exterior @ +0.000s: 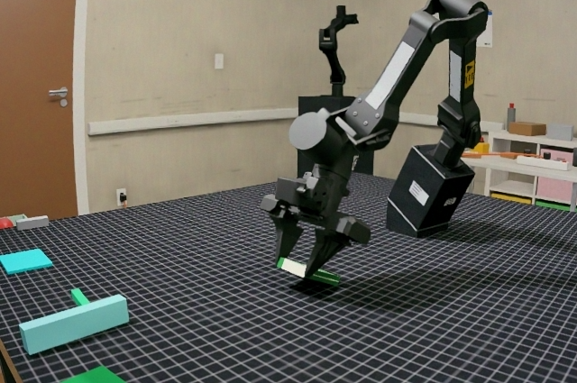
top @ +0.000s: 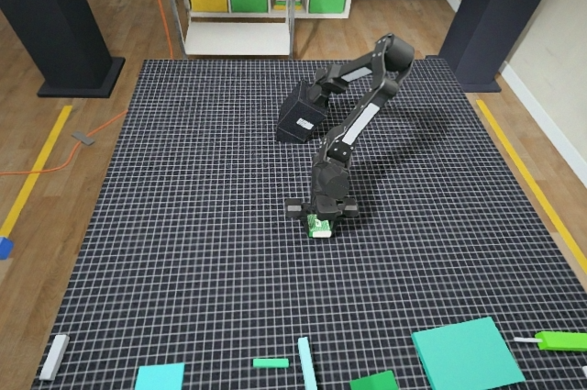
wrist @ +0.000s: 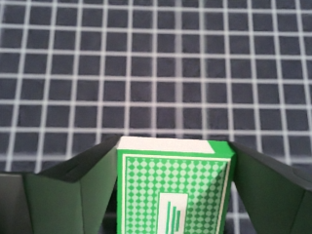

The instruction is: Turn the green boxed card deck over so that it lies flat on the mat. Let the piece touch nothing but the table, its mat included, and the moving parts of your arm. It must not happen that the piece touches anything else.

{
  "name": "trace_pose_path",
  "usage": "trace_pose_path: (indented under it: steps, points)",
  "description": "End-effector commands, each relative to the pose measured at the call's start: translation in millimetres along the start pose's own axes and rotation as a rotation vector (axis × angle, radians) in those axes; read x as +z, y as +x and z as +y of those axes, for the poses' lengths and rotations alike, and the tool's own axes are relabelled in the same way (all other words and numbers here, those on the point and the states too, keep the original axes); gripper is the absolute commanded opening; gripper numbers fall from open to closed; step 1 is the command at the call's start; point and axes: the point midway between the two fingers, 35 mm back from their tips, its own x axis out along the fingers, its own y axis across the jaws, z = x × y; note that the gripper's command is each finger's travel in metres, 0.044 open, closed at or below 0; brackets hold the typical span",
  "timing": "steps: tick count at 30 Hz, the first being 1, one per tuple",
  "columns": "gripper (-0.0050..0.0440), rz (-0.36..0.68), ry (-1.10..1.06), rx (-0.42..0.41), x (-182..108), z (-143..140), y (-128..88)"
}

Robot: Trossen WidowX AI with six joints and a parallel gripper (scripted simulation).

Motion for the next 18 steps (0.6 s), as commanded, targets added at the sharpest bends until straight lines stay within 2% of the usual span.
trace_pose_path:
  steps: [1,6,8,18]
  points:
    - [0.0292,-0.055,-0.011,-0.001,12.0,3.5,-7.8]
    - [0.0292,-0.126,-0.002,-0.002,1.7,1.0,-4.7]
    - [0.0292,-0.162,-0.01,0.001,7.9,4.0,-14.5]
    - [0.0292,-0.172,-0.001,-0.004,-2.3,0.0,-12.0]
